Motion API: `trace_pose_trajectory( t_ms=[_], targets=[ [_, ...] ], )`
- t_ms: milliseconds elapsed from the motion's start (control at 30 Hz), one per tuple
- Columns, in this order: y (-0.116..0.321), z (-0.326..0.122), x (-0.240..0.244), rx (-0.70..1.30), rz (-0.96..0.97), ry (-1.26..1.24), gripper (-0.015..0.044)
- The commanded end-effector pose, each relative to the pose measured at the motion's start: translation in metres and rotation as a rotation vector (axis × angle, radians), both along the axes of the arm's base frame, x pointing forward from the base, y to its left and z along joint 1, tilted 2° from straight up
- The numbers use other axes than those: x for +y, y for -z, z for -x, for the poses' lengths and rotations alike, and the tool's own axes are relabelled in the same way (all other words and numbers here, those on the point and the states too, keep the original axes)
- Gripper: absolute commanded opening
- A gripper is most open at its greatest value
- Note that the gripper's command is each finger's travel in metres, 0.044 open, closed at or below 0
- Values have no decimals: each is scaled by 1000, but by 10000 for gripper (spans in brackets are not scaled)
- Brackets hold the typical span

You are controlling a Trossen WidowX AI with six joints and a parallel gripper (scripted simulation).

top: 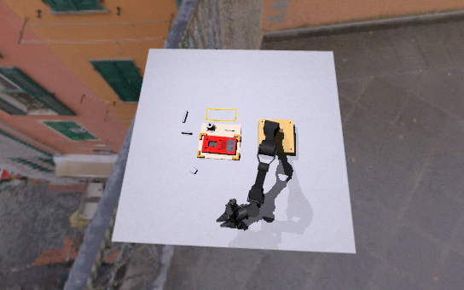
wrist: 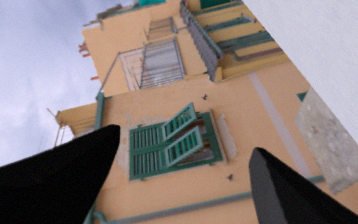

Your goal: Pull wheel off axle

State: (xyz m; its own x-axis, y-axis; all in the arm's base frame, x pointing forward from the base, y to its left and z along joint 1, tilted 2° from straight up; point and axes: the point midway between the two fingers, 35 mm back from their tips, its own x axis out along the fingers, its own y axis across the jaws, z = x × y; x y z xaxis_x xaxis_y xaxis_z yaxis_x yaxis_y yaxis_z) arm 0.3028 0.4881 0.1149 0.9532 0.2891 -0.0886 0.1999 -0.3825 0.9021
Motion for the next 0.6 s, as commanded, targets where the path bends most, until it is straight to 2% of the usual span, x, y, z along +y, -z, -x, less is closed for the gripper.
trace_pose_trajectory(
  t_ms=[0,300,567],
  targets=[
    [3,-59,-40,14,297,29,300],
    [25,-161,-165,179,949,-25,300],
    [43,-194,-301,421,1367,-234,300]
  ],
)
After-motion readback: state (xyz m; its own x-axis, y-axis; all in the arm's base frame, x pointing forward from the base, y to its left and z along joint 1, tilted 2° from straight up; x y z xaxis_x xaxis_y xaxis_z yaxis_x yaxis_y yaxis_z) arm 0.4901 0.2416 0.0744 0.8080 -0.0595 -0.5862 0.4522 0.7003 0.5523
